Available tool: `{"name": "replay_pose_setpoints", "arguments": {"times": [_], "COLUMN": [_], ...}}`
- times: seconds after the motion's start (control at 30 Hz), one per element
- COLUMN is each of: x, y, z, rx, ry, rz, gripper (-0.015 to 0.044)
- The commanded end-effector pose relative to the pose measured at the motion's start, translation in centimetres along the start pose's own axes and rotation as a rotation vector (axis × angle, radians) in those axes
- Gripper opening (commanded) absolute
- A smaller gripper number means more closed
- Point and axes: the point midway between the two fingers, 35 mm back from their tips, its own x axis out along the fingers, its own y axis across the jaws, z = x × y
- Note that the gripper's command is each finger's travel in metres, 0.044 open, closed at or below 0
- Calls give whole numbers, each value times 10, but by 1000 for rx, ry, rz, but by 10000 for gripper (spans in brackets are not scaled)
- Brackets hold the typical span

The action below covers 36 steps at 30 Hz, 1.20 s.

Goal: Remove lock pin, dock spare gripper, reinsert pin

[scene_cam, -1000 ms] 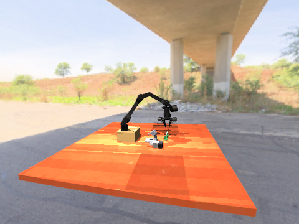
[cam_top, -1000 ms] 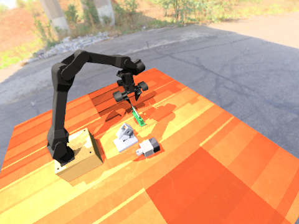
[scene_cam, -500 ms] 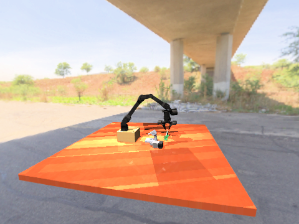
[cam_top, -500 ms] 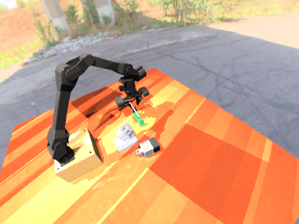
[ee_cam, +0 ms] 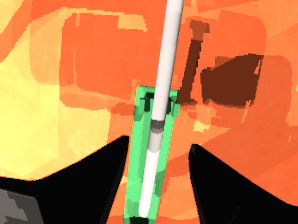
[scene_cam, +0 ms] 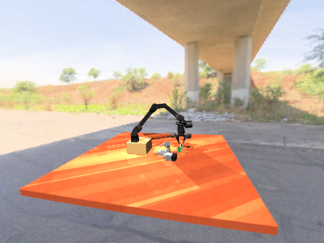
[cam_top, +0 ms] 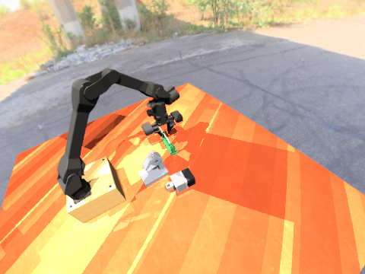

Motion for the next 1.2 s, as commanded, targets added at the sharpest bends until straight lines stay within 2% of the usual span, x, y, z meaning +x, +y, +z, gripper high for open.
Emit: {"name": "replay_pose_setpoints", "arguments": {"times": [0.0,0.47,0.67,0.8,1.17], "x": [8,23,23,23,15], "y": [2,3,3,3,3], "z": [-2,-5,-5,-5,-3], "rx": [-5,-5,-5,-5,-1], "ry": [7,7,7,7,4], "rz": [6,6,6,6,7], "gripper": [180,180,23,0,0]}}
